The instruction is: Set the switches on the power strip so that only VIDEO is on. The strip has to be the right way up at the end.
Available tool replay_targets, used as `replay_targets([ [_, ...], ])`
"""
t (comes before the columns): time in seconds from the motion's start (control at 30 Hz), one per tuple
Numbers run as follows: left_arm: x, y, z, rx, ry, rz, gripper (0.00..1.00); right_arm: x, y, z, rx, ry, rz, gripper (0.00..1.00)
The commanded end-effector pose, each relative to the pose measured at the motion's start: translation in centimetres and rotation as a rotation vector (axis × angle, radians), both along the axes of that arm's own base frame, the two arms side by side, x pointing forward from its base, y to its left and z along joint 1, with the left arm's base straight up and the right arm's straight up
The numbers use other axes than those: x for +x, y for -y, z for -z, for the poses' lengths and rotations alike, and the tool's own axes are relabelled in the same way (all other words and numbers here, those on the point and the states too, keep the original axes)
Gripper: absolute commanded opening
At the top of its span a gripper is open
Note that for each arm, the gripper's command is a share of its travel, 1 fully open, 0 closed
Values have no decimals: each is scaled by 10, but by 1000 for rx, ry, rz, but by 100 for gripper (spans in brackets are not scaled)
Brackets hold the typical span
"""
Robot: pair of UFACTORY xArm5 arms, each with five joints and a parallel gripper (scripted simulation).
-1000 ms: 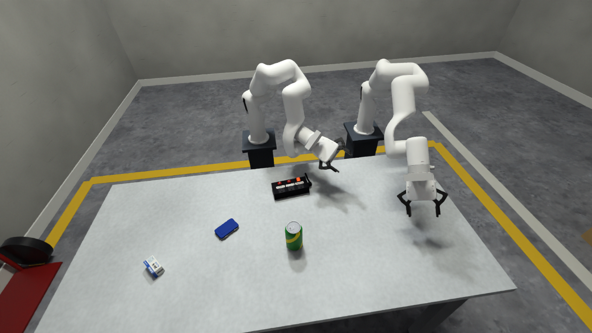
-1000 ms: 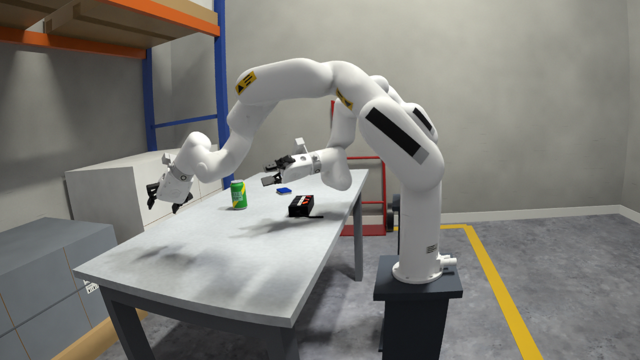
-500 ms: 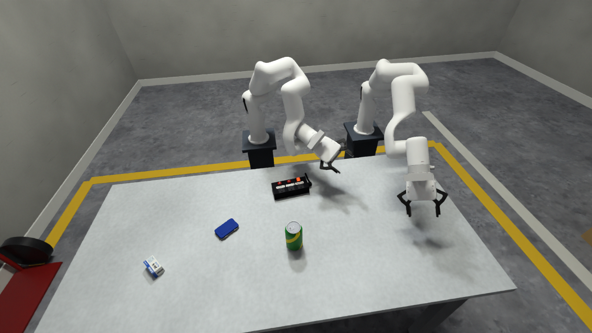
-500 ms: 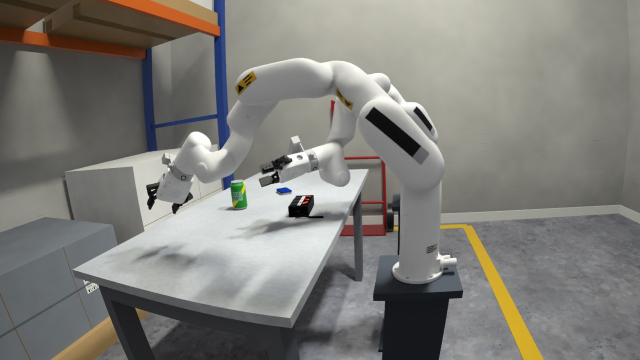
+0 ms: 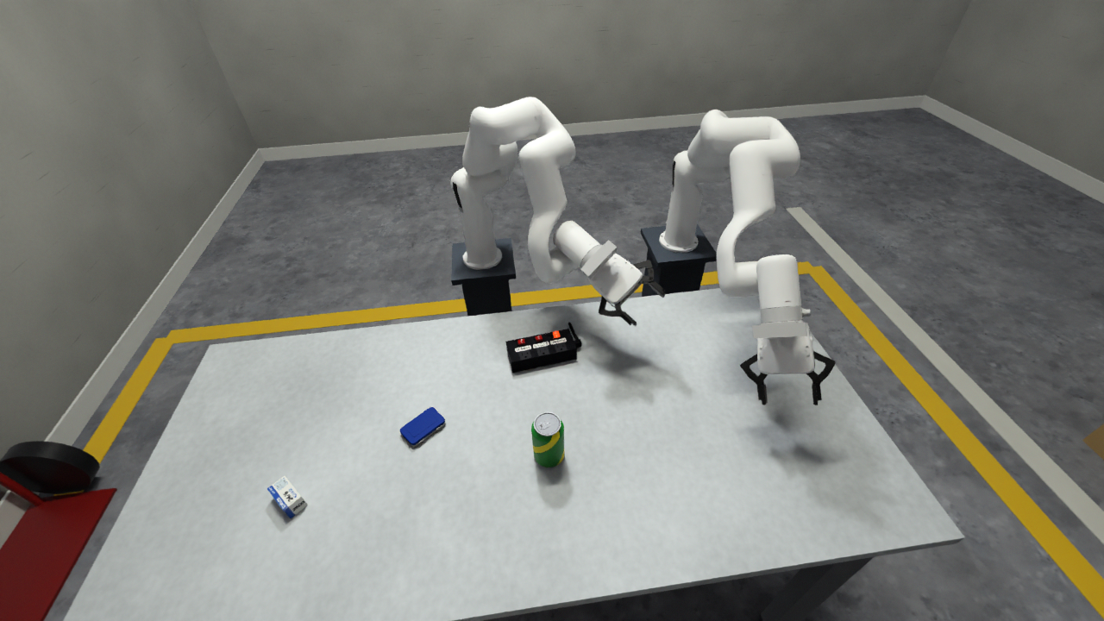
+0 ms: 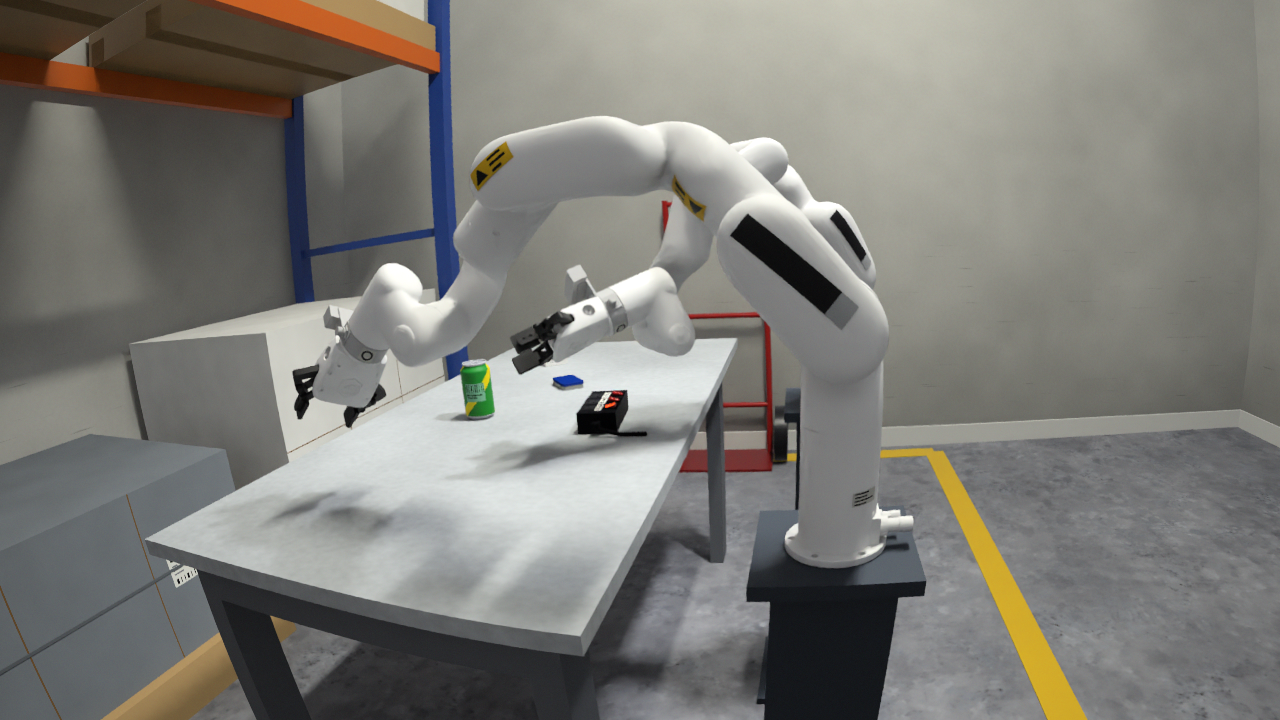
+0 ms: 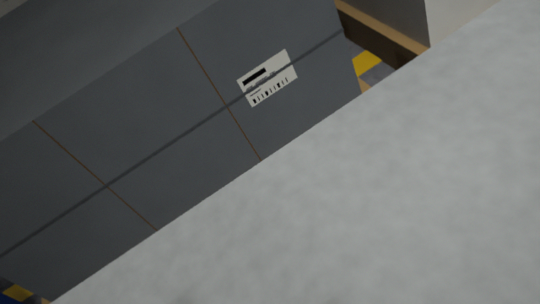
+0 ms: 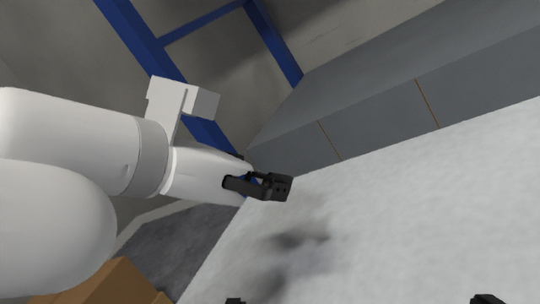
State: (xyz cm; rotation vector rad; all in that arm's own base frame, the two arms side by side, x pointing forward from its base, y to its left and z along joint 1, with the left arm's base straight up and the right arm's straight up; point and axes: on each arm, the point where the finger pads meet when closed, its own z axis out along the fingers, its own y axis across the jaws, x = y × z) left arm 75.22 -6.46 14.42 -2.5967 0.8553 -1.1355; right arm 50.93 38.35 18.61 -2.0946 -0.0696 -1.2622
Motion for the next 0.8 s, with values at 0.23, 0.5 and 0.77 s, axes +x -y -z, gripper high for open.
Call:
replay_targets([
  [0.23,1,0,-3,0,6,0,100,4,-3,1,-143,-83,-26,100],
  [0.5,1,0,-3,0,6,0,100,2,-2,2,-235,-138,-48,100],
  [0.77,1,0,-3,0,6,0,100,-6,5,1,-363,-218,-86,100],
])
